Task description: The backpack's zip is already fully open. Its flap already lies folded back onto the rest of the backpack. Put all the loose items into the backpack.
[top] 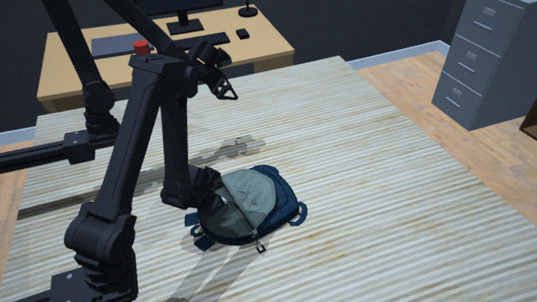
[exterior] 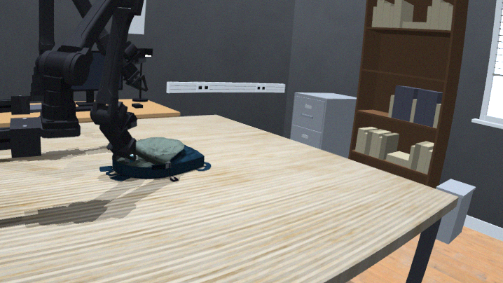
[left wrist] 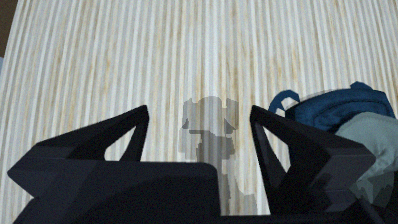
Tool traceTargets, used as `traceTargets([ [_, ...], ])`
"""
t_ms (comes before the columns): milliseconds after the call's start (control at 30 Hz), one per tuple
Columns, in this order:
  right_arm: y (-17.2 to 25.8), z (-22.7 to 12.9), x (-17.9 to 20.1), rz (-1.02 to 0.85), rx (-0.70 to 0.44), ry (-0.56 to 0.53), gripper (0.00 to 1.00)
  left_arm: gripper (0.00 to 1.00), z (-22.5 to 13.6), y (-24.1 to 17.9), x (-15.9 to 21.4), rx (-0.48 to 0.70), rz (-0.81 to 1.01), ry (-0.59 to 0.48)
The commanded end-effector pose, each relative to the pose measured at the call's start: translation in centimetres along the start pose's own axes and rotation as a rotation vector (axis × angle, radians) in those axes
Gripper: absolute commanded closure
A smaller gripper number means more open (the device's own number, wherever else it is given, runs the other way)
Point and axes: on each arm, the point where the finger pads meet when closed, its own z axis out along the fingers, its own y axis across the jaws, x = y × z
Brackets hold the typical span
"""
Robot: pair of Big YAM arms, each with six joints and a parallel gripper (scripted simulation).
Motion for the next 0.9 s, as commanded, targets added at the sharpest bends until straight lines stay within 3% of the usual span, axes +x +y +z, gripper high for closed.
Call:
traceTargets([
  [0, 0.0, -0.1, 1.7, -0.012, 0.003, 0.027, 0.8, 0.1, 0.0, 0.1, -1.7, -0.002, 0.005, -0.033],
  [733, 0.1, -0.2, -0.2, 0.0, -0.002, -0.009, 0.8, 0.1, 0.0, 0.1, -1.7, -0.002, 0.005, -0.033],
  [767, 0.1, -0.2, -0.2, 0.0, -0.002, -0.009, 0.73, 0.1, 0.0, 0.1, -1.7, -0.002, 0.005, -0.033],
  [867, 0.1, -0.2, -0.2, 0.0, -0.002, -0.009, 0.73, 0.1, 0.0, 0.1, -1.7, -0.002, 0.005, -0.033],
])
